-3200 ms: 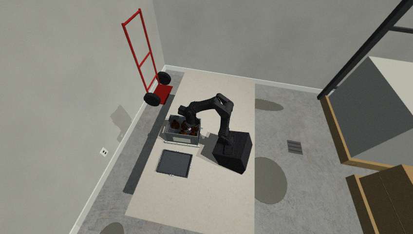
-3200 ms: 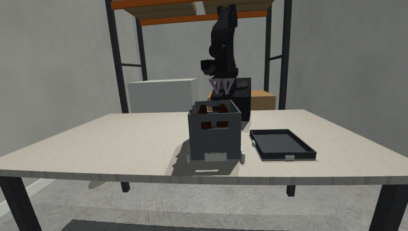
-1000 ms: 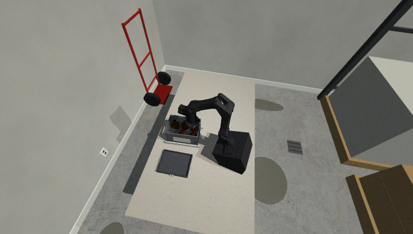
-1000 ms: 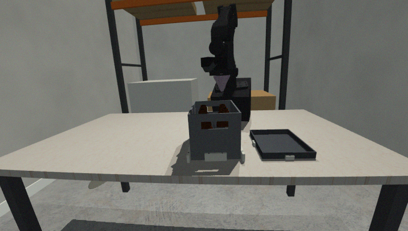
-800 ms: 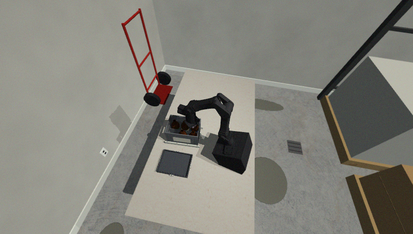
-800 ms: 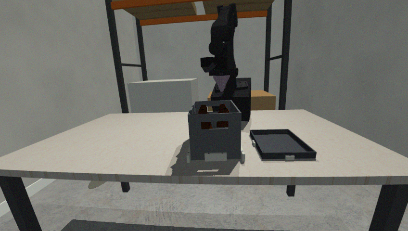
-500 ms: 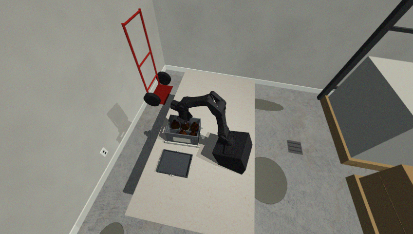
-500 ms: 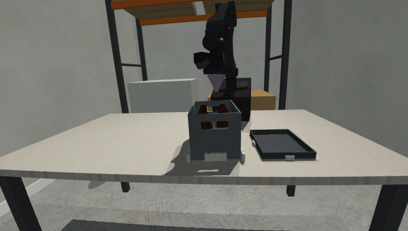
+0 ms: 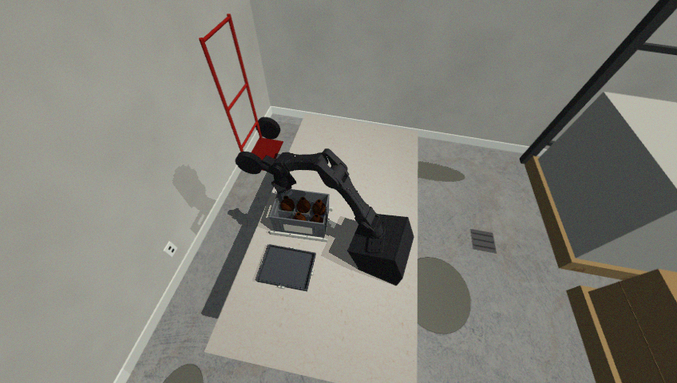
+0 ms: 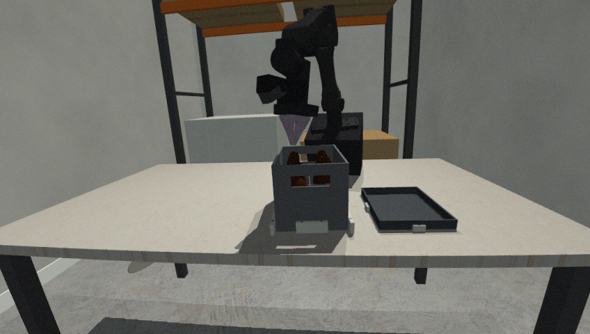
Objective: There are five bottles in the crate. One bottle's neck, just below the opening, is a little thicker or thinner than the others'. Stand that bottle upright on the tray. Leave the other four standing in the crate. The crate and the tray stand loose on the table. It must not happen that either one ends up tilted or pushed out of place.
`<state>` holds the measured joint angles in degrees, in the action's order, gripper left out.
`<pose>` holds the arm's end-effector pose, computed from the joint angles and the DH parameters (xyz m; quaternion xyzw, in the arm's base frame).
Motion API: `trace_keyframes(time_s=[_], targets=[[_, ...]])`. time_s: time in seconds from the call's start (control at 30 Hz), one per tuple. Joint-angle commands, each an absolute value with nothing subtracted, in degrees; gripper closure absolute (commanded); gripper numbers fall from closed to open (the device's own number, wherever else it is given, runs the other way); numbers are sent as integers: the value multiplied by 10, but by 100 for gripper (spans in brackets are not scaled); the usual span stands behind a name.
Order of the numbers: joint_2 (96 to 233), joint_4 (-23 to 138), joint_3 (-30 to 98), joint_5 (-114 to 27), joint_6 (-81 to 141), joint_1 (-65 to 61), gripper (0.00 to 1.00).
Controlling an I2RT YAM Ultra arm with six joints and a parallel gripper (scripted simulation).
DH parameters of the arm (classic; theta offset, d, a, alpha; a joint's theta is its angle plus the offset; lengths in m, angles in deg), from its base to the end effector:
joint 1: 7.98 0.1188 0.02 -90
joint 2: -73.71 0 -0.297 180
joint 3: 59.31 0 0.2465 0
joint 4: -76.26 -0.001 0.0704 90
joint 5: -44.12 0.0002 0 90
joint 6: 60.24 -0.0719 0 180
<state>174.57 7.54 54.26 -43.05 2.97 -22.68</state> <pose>0.3822 -0.1029 0.3467 0.3454 0.8915 0.0073 0.2931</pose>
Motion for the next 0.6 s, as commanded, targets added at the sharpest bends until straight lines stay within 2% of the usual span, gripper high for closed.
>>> trace_keyframes(time_s=[0.0, 0.47, 0.5, 0.57], targets=[[1737, 61, 564, -422, 36, -228, 100], [1738, 59, 566, -422, 36, -228, 100], [1721, 71, 565, -422, 34, -228, 39], [1721, 71, 565, -422, 34, -228, 39]])
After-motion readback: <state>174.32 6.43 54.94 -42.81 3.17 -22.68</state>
